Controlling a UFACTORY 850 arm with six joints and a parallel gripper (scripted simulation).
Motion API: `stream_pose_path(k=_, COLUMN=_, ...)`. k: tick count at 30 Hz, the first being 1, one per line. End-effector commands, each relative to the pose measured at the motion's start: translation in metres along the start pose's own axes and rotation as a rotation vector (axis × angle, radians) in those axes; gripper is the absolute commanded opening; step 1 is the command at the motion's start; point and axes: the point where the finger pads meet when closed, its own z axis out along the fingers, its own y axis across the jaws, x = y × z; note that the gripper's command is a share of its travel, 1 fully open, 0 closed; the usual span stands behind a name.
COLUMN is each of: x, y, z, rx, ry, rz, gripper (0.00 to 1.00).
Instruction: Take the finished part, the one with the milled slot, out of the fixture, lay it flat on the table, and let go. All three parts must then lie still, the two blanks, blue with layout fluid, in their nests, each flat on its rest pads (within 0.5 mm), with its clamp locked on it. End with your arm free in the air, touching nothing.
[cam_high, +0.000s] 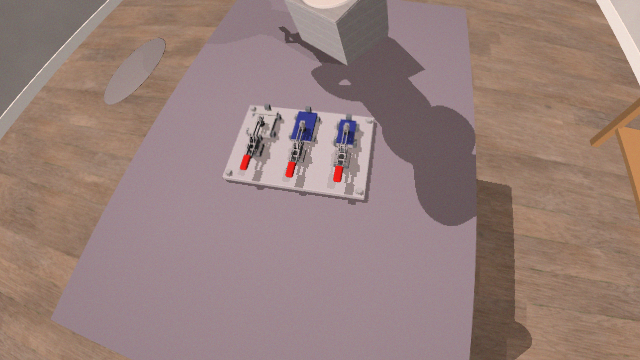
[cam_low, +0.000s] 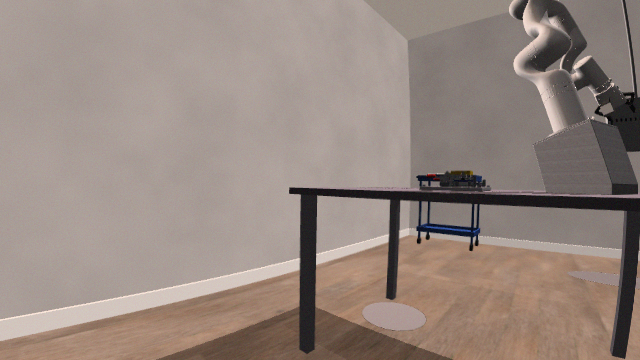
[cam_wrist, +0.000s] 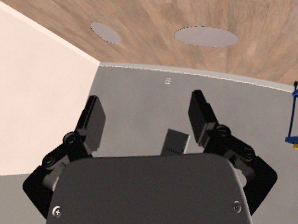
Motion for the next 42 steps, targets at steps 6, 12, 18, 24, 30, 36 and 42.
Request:
stream_pose_path(k=6, x=-0.001, y=0.000, z=0.000, rx=0.000, ry=-0.002, rz=0.000, gripper=1.00)
stream_pose_path(k=12, x=-0.001, y=0.000, z=0.000, rx=0.000, ry=-0.002, rz=0.000, gripper=1.00)
stream_pose_path(k=18, x=-0.001, y=0.000, z=0.000, rx=0.000, ry=-0.002, rz=0.000, gripper=1.00)
stream_pose_path(k=24, x=0.001, y=0.004, z=-0.003, rx=0.003, ry=0.003, rz=0.012, gripper=1.00)
stream_pose_path(k=30, x=0.012, y=0.021, z=-0.016, rx=0.016, ry=0.026, rz=0.070, gripper=1.00)
stream_pose_path(k=36, x=0.026, y=0.041, z=-0.032, rx=0.032, ry=0.055, rz=0.138, gripper=1.00)
stream_pose_path(k=42, x=0.034, y=0.053, z=-0.041, rx=0.042, ry=0.072, rz=0.177, gripper=1.00)
